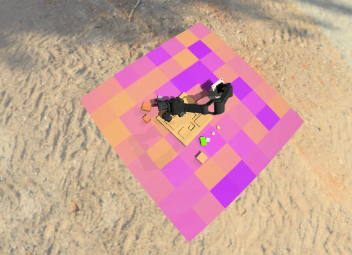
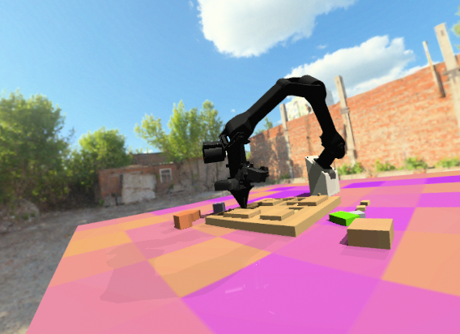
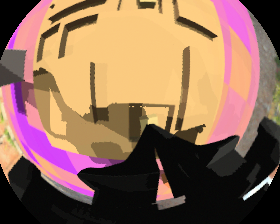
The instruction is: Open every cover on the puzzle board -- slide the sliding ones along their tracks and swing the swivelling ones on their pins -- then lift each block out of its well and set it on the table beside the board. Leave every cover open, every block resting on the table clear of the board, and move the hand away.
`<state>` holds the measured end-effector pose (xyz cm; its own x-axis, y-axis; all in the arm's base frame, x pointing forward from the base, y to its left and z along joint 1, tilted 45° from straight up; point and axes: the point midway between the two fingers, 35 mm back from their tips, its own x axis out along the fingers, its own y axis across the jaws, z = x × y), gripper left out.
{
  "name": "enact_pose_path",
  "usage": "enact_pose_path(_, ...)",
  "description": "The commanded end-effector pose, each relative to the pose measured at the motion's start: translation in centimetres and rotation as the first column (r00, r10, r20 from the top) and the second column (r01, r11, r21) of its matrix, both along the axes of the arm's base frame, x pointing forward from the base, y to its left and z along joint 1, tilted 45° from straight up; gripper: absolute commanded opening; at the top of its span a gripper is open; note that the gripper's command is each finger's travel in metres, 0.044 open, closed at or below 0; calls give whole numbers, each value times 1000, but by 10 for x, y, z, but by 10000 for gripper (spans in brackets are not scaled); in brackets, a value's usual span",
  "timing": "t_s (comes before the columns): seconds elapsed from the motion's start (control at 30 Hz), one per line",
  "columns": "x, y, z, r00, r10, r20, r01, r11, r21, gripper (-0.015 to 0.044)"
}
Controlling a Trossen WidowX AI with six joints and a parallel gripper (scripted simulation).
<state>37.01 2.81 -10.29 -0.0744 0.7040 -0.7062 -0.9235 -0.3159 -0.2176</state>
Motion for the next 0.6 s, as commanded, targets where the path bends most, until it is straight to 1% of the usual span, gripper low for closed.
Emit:
enact_pose_path(0.0,0,1,-2,1000,-2,-1,2,1000,-1,0)
enact_pose_path(0.57,-1,6,-3,1000,-2,-1,2,1000,-1,0)
